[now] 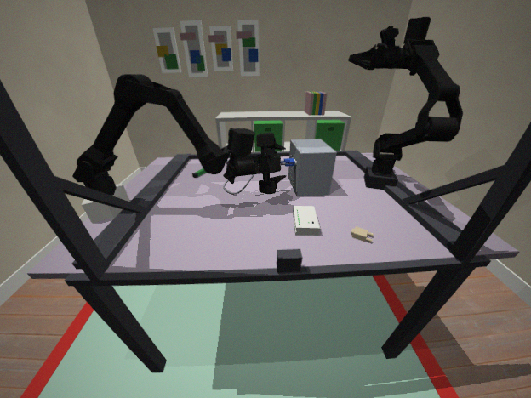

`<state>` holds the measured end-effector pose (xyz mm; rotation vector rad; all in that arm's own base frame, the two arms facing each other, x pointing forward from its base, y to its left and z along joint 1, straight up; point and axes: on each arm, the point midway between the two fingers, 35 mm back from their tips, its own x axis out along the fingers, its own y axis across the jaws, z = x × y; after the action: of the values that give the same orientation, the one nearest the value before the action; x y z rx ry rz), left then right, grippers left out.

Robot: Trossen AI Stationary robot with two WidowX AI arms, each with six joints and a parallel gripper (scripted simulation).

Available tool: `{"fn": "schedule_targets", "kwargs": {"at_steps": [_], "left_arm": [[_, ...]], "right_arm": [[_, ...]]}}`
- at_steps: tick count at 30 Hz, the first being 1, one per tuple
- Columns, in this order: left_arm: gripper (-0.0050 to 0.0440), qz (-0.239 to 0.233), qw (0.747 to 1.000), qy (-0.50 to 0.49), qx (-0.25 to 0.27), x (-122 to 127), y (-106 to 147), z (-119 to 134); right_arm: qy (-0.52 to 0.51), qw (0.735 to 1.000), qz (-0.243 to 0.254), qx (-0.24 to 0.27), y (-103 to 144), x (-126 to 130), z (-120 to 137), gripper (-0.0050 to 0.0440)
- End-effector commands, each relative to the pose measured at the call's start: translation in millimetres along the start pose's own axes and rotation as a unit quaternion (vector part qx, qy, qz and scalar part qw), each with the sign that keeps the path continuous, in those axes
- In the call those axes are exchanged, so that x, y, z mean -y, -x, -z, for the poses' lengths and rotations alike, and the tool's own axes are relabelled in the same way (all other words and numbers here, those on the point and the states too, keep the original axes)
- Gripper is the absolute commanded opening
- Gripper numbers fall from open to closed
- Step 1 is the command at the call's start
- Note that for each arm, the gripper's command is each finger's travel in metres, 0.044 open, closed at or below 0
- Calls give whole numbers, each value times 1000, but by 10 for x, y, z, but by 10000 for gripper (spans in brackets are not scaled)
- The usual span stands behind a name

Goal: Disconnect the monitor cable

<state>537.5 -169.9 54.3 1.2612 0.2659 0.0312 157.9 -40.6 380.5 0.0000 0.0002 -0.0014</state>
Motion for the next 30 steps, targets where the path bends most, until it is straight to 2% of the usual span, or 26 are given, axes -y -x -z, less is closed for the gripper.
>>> {"fn": "schedule_targets", "kwargs": {"at_steps": [1, 4, 14, 15, 17, 30], "left_arm": [[440, -38, 999, -32, -4, -65, 27, -18], [440, -56, 997, -58, -11, -51, 47, -3], [440, -56, 997, -59, -12, -51, 48, -3], [416, -56, 997, -59, -12, -51, 48, -3], [416, -56, 997, -59, -12, -51, 48, -3], [104, -56, 997, -59, -12, -51, 48, -3]], "right_arm": [[3, 1000, -1, 1, 3, -11, -29, 440], [3, 1000, -1, 1, 3, -11, -29, 440], [3, 1000, -1, 1, 3, -11, -29, 440], [3, 1000, -1, 1, 3, -11, -29, 440], [3, 1000, -1, 1, 3, -11, -29, 440], [3, 1000, -1, 1, 3, -11, -29, 440]]}}
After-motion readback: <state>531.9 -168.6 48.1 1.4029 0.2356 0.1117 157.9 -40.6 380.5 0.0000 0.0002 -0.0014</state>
